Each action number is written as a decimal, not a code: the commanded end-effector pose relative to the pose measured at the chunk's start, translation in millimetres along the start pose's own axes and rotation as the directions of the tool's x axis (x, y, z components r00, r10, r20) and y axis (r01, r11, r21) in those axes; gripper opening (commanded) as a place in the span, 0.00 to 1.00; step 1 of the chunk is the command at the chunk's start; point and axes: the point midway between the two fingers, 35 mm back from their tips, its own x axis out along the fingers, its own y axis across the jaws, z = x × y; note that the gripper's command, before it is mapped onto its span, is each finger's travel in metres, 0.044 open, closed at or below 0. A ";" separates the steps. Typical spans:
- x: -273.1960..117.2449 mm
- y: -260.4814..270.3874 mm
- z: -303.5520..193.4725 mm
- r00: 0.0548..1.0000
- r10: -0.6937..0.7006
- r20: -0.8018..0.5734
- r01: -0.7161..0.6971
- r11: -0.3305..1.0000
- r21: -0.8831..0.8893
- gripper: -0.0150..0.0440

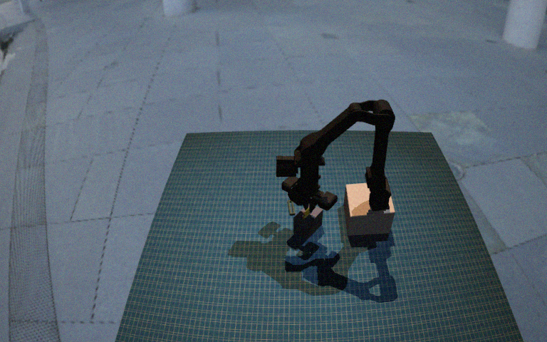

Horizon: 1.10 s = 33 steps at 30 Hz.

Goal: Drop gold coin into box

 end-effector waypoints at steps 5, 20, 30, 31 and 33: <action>-0.3 -0.2 0.1 1.000 -0.001 0.000 0.001 1.000 0.000 0.53; -27.6 0.5 -0.4 1.000 0.002 -0.002 -0.002 1.000 0.000 0.97; -61.6 4.8 -3.5 1.000 0.008 -0.007 -0.008 1.000 0.002 1.00; -61.6 4.8 -3.5 1.000 0.008 -0.007 -0.008 1.000 0.002 1.00; -61.6 4.8 -3.5 1.000 0.008 -0.007 -0.008 1.000 0.002 1.00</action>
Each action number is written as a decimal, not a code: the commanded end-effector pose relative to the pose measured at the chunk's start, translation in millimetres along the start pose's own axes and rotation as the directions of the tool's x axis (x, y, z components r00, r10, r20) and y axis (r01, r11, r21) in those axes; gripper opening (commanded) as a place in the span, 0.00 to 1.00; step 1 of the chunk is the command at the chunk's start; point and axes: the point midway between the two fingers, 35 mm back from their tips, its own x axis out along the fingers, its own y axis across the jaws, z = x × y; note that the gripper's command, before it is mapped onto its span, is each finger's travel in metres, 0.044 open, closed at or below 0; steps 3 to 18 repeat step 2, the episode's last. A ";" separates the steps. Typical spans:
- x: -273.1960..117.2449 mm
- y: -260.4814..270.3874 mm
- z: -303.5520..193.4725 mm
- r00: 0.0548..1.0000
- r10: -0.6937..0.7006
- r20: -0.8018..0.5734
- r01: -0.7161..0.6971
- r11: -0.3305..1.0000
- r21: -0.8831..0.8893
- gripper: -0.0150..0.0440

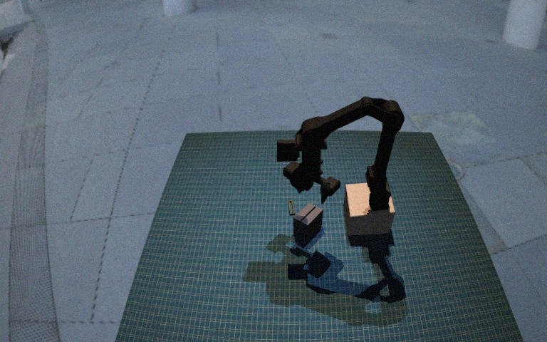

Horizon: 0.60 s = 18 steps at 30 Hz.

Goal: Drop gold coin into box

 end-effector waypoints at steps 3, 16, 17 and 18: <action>-2.4 -0.5 0.6 1.000 -0.003 0.003 0.003 1.000 -0.004 1.00; -2.4 -0.5 0.6 1.000 -0.003 0.003 0.003 1.000 -0.004 1.00; -2.4 -0.5 0.6 1.000 -0.003 0.003 0.003 1.000 -0.004 1.00; -2.4 -0.5 0.6 1.000 -0.003 0.003 0.003 1.000 -0.004 1.00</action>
